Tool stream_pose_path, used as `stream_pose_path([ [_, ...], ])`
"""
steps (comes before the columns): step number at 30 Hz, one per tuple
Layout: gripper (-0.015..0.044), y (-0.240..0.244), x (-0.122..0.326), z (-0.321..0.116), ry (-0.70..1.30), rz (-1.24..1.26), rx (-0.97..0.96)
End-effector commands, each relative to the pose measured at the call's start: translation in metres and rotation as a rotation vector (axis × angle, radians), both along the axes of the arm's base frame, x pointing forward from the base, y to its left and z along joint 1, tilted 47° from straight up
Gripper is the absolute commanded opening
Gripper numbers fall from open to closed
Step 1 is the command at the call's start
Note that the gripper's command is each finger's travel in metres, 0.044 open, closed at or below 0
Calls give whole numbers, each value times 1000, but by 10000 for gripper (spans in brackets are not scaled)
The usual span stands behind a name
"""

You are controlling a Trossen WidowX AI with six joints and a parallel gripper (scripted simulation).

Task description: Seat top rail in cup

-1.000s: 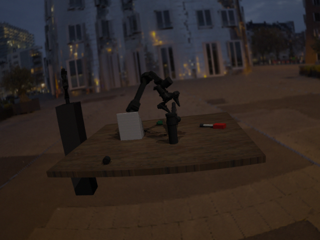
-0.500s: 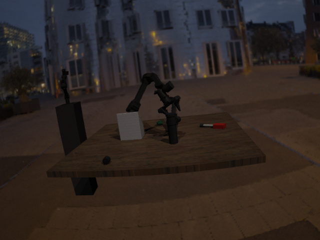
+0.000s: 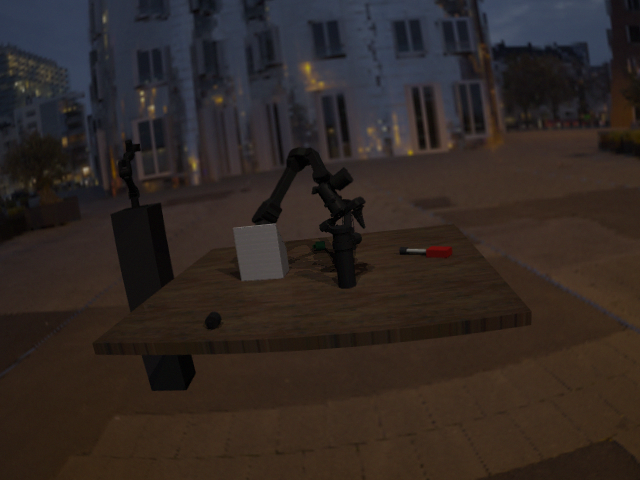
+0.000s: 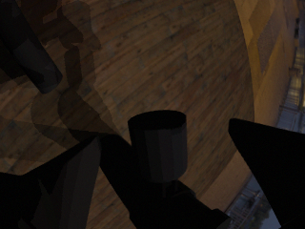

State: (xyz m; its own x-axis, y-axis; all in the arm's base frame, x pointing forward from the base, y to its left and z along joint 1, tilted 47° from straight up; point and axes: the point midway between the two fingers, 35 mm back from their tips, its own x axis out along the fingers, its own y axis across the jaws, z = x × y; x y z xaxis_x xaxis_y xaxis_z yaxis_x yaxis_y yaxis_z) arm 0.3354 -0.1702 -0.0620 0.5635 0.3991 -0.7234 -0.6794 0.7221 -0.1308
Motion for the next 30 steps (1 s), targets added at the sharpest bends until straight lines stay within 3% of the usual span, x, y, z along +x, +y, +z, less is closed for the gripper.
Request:
stream_pose_path([
  [1,440,5,3,-9,11,-1,4],
  [24,440,19,20,-31,8,-1,7],
  [30,282,19,20,-31,8,-1,7],
])
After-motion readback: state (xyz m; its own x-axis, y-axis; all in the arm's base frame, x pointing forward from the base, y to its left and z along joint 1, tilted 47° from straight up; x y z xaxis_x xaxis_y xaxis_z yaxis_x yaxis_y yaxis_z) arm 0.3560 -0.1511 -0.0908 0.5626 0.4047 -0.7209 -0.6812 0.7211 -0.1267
